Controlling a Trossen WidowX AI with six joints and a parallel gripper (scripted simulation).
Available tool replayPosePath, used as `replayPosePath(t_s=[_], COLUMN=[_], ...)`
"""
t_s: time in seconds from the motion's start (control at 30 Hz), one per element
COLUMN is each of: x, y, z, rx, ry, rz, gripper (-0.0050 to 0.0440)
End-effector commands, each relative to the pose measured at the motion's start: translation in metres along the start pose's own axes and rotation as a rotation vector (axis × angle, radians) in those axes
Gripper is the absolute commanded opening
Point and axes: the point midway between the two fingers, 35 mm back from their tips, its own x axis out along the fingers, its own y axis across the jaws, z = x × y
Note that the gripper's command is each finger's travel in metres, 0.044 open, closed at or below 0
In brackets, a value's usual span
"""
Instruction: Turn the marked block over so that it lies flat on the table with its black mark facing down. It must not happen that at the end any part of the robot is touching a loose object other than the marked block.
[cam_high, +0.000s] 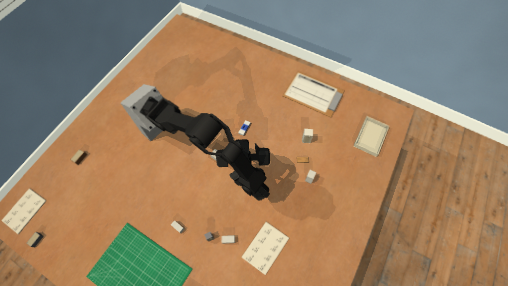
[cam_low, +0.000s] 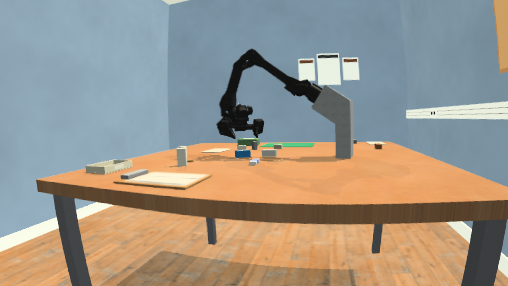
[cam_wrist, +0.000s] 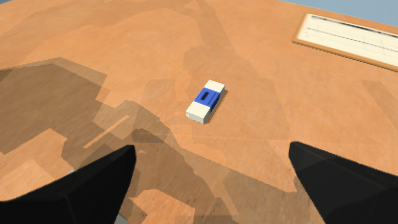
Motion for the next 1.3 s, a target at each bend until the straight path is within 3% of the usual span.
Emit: replayPosePath(t_s=[0.0, 0.3, 0.47, 0.67, 0.73, 1.0, 1.27], x=[-0.005, -0.013, -0.023, -0.041, -0.041, -0.063, -0.072], y=[-0.002, -0.002, -0.001, -0.001, -0.001, 0.000, 0.000], z=[0.004, 0.005, 0.008, 0.012, 0.012, 0.016, 0.018], rx=[-0.013, -0.011, -0.010, -0.006, -0.006, 0.000, 0.002], ry=[0.030, 0.143, 0.304, 0.580, 0.580, 0.904, 1.038], rz=[-0.006, -0.008, -0.009, -0.012, -0.012, -0.016, -0.016], gripper=[0.0440, 0.0440, 0.0440, 0.0440, 0.0440, 0.0440, 0.0440])
